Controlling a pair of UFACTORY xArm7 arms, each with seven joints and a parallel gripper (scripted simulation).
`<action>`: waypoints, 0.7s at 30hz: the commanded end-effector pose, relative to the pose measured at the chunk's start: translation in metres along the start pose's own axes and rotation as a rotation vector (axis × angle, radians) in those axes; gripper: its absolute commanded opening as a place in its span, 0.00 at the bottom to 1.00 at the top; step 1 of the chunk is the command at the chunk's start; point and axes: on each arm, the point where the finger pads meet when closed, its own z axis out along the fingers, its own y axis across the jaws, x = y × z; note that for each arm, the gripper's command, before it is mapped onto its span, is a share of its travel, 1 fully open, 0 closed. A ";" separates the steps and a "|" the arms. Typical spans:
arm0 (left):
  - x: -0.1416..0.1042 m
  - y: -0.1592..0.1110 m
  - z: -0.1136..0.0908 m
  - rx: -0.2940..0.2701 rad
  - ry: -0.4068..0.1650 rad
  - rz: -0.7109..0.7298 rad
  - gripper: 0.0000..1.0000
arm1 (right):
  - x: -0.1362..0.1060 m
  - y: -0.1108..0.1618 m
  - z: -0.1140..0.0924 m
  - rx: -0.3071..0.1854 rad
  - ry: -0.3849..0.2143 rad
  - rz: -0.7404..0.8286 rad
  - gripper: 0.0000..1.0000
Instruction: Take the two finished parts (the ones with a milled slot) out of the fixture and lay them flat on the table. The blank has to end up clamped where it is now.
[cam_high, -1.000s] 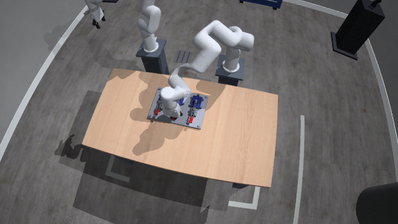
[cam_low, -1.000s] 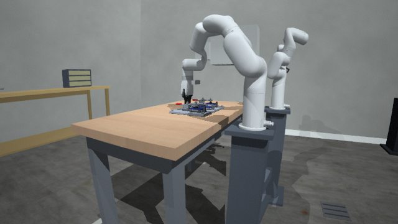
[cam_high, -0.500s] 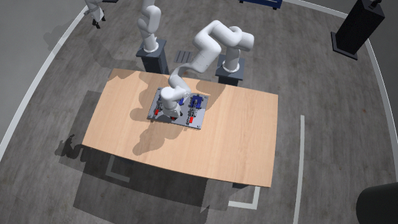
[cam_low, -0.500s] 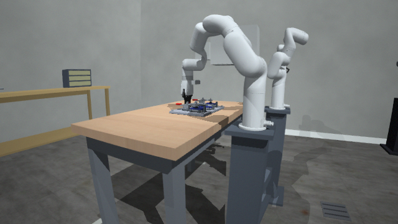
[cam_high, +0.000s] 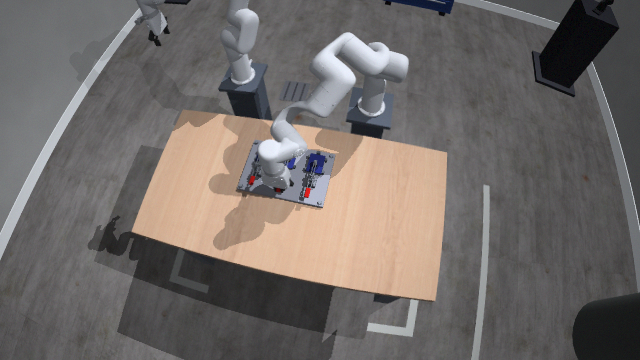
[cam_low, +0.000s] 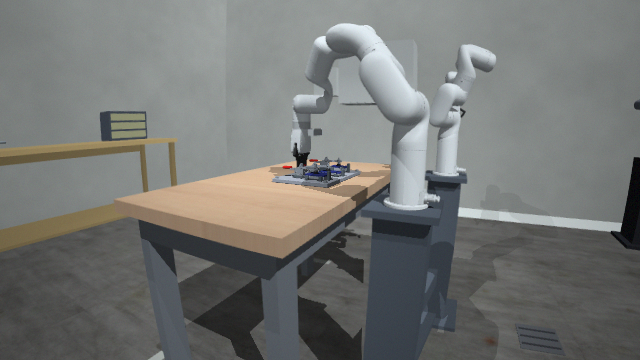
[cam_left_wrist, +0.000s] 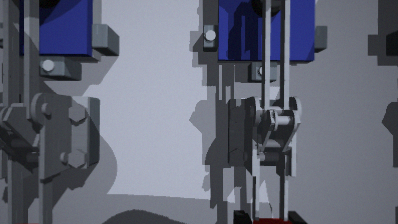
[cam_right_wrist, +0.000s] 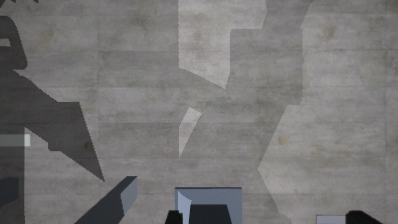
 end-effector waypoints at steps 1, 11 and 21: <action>-0.001 -0.001 -0.002 0.003 -0.004 0.000 0.00 | 0.001 0.000 -0.001 0.001 0.004 0.000 1.00; -0.001 -0.001 -0.003 0.003 -0.004 0.000 0.00 | 0.001 0.000 -0.001 0.001 0.004 0.000 1.00; 0.000 -0.001 -0.005 0.003 -0.004 0.000 0.00 | 0.001 0.000 -0.001 0.001 0.004 0.000 1.00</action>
